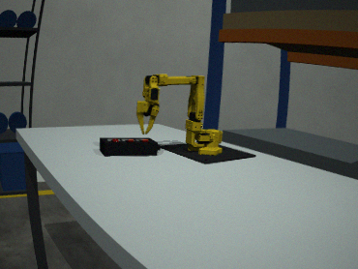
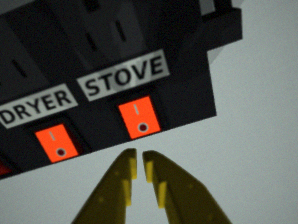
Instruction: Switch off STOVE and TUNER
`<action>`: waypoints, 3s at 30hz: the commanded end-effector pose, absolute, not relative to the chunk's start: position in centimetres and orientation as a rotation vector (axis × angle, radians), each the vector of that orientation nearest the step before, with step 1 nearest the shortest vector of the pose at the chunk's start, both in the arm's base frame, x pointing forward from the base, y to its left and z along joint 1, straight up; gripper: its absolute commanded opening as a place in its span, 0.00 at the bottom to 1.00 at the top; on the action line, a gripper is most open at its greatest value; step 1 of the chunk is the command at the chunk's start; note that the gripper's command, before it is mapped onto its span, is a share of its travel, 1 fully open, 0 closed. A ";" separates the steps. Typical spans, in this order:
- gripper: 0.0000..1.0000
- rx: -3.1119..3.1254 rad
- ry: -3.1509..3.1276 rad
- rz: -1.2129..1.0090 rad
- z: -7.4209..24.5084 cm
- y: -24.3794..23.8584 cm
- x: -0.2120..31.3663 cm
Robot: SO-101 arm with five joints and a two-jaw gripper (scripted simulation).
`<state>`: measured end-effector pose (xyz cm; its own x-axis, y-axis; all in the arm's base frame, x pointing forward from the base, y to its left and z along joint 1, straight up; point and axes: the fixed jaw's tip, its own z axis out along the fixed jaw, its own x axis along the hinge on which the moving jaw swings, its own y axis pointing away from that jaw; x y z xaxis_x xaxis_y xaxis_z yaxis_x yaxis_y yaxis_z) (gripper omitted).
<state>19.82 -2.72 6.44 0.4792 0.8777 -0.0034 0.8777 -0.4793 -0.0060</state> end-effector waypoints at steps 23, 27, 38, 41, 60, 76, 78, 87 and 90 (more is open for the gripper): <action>0.00 -2.671 -1.662 -0.008 6.1 -2.0 19.8; 0.00 -2.671 -1.662 -0.008 5.9 -2.0 19.8; 0.00 -2.671 -1.662 -0.008 5.5 -2.0 19.8; 0.00 -2.671 -1.662 -0.008 5.4 -2.0 19.8; 0.00 -2.671 -1.662 -0.008 4.5 -2.0 19.6; 0.00 -2.670 -1.663 -0.008 4.1 -2.0 19.5; 0.00 -2.670 -1.663 -0.008 4.0 -2.0 19.5; 0.00 -2.670 -1.663 -0.008 3.9 -2.0 19.5; 0.00 -2.670 -1.664 -0.008 3.8 -2.0 19.4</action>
